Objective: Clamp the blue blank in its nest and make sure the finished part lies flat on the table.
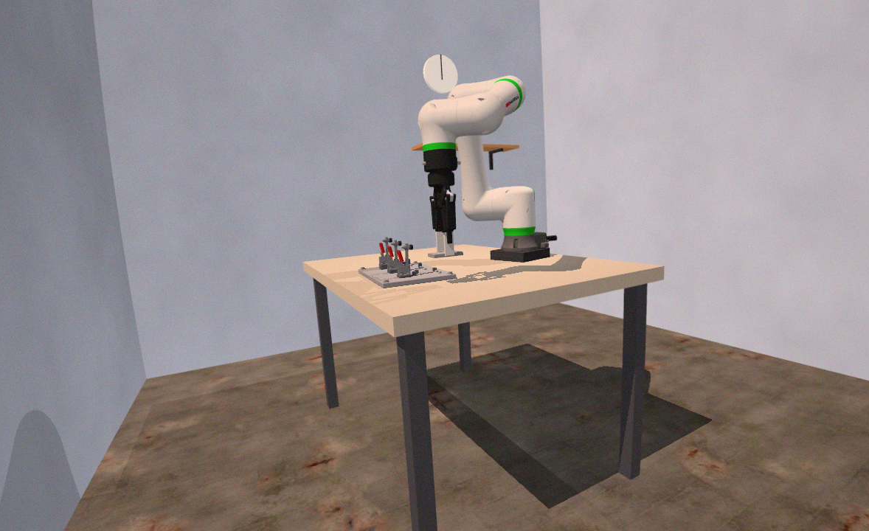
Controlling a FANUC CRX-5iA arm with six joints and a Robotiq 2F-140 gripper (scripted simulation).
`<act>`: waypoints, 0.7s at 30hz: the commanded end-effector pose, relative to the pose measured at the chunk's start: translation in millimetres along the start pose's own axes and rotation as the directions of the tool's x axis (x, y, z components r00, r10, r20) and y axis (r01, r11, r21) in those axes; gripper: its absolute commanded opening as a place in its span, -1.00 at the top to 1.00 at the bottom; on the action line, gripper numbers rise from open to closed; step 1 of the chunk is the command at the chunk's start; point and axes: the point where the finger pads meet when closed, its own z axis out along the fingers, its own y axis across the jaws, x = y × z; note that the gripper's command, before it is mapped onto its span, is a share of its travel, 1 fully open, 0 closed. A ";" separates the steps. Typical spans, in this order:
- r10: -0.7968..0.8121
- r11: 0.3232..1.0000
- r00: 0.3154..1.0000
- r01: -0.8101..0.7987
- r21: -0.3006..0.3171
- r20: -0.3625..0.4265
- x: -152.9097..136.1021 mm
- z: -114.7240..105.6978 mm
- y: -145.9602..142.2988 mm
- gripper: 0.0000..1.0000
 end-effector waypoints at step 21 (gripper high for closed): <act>0.000 1.000 1.000 0.000 0.000 0.000 0.2 67.0 -0.2 1.00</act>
